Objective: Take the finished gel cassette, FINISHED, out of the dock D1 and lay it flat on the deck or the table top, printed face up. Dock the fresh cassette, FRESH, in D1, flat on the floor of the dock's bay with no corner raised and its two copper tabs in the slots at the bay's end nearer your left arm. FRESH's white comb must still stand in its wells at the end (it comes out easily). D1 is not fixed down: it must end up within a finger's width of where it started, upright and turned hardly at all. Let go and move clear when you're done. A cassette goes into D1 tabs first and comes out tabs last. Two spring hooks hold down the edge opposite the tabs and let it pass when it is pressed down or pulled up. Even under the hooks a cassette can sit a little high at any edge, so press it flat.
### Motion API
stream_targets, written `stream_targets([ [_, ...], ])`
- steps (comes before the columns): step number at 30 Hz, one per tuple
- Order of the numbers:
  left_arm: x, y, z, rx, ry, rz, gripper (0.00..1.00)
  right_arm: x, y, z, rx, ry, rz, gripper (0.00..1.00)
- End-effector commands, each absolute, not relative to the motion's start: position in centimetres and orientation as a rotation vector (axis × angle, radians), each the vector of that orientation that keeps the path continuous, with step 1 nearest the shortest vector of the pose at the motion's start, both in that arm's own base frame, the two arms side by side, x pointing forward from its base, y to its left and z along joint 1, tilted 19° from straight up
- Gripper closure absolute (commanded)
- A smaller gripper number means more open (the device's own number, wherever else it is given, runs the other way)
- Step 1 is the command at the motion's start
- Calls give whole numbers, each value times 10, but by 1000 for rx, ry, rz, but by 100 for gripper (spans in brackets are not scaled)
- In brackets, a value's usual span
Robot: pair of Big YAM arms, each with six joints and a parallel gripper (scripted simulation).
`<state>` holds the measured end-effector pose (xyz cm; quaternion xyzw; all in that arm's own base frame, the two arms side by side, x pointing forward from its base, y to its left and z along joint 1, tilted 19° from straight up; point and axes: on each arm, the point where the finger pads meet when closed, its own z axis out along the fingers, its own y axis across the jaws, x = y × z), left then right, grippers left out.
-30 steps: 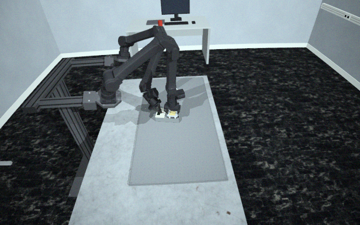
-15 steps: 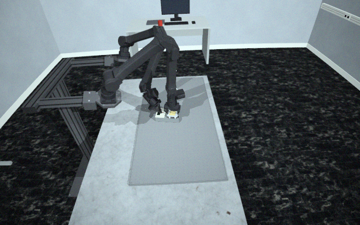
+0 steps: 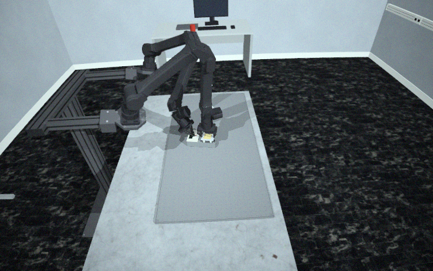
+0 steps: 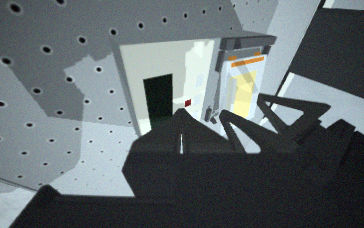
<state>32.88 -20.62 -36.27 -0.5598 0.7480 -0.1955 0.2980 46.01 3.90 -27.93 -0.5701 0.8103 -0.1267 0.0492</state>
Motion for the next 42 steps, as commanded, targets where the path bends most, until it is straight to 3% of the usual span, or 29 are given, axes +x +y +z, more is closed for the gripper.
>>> stream_targets([
  [1, 300, -157, -419, -1527, 2028, -333, 100, 462, 40, -277, -1736, 2463, -388, 100],
  [42, 300, -157, -419, -1527, 2028, -333, 100, 464, 45, -278, -1736, 2463, -388, 100],
])
